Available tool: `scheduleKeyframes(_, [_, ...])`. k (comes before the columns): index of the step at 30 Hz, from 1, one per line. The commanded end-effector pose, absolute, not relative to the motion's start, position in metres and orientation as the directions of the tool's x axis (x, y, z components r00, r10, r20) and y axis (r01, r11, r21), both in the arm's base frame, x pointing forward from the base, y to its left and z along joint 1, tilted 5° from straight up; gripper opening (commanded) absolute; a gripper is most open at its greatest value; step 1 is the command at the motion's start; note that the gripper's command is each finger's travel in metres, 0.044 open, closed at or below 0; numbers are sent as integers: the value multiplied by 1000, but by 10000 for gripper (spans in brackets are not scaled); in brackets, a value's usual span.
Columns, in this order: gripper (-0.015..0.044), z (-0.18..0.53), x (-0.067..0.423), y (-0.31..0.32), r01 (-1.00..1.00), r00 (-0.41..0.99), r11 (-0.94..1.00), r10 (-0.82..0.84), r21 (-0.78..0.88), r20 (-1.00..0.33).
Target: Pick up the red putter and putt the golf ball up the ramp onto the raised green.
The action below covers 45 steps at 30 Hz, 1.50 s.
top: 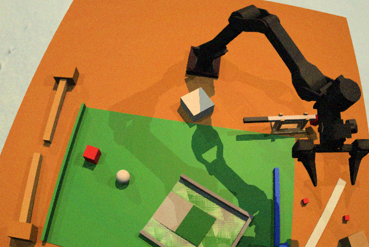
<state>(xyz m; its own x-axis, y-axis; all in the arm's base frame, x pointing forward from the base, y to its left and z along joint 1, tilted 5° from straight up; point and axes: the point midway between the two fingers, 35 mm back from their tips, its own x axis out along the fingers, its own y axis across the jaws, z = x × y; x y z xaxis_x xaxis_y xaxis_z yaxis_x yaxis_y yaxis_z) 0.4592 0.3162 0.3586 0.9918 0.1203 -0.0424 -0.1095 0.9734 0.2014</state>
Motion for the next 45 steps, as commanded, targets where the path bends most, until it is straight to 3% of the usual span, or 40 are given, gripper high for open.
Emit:
scheduleKeyframes(1, [440, 285, 437, 295, -359, 899, 890, 250, -279, -359])
scheduleKeyframes(7, [440, 242, 409, 273, -568, 780, 699, 289, -435, -554])
scheduleKeyframes(13, [440, 200, 366, 244, -782, 597, 428, 307, -453, -741])
scheduleKeyframes(20, [440, 160, 294, 210, -952, 304, 76, 319, -295, -898])
scheduleKeyframes(26, [440, 140, 226, 179, -975, 11, -204, 329, -83, -944])
scheduleKeyframes(45, [440, 116, 225, 178, -974, -4, -217, 331, -72, -944])
